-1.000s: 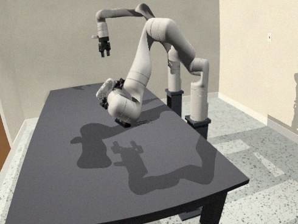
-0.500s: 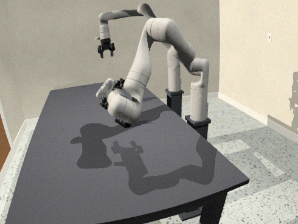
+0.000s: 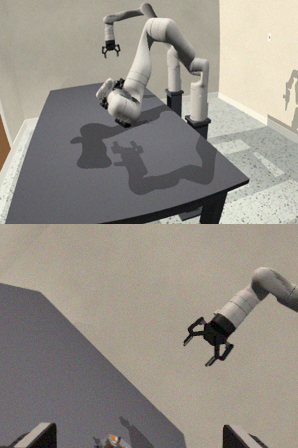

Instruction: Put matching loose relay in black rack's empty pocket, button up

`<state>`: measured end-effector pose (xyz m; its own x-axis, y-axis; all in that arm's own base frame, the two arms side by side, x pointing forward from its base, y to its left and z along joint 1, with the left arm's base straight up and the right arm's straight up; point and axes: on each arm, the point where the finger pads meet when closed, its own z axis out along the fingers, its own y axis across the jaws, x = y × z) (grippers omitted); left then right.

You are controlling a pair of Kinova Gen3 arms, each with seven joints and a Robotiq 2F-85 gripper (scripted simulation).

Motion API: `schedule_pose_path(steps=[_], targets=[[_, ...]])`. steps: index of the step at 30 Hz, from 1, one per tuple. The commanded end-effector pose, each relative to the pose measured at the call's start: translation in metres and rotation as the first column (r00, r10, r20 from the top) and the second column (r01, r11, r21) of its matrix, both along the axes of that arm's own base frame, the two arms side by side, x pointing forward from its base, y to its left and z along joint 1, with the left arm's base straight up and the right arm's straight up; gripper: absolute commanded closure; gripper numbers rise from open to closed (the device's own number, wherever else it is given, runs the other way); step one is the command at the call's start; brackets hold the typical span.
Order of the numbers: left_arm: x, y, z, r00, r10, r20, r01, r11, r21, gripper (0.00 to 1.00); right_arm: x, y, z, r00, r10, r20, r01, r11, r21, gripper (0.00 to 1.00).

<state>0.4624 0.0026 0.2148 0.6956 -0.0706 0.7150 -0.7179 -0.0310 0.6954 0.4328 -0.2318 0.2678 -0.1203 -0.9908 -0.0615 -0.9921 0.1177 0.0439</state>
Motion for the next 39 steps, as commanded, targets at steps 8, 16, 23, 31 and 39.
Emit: schedule_pose_path(steps=[8, 16, 23, 31, 39], targets=[[0.0, 0.0, 0.001, 1.0, 0.0, 0.002, 0.0, 1.0, 0.001, 0.002, -0.028, -0.043, -0.007, 0.959, -0.283, 0.001, 0.283, 0.959, -0.015, 0.002], [0.0, 0.0, 0.001, 1.0, 0.0, 0.002, 0.0, 1.0, 0.001, 0.002, -0.052, -0.07, -0.013, 0.877, -0.48, -0.005, 0.48, 0.877, -0.025, 0.002], [0.0, 0.0, 0.001, 1.0, 0.0, 0.002, 0.0, 1.0, 0.001, 0.002, -0.07, -0.09, -0.017, 0.791, -0.612, -0.008, 0.611, 0.791, -0.032, 0.002], [0.0, 0.0, 0.001, 1.0, 0.0, 0.002, 0.0, 1.0, 0.001, 0.002, -0.097, -0.114, -0.022, 0.643, -0.765, -0.009, 0.765, 0.643, -0.042, 0.002], [0.0, 0.0, 0.001, 1.0, 0.0, 0.002, 0.0, 1.0, 0.001, 0.002, -0.122, -0.133, -0.027, 0.492, -0.871, -0.009, 0.869, 0.491, -0.05, 0.002]])
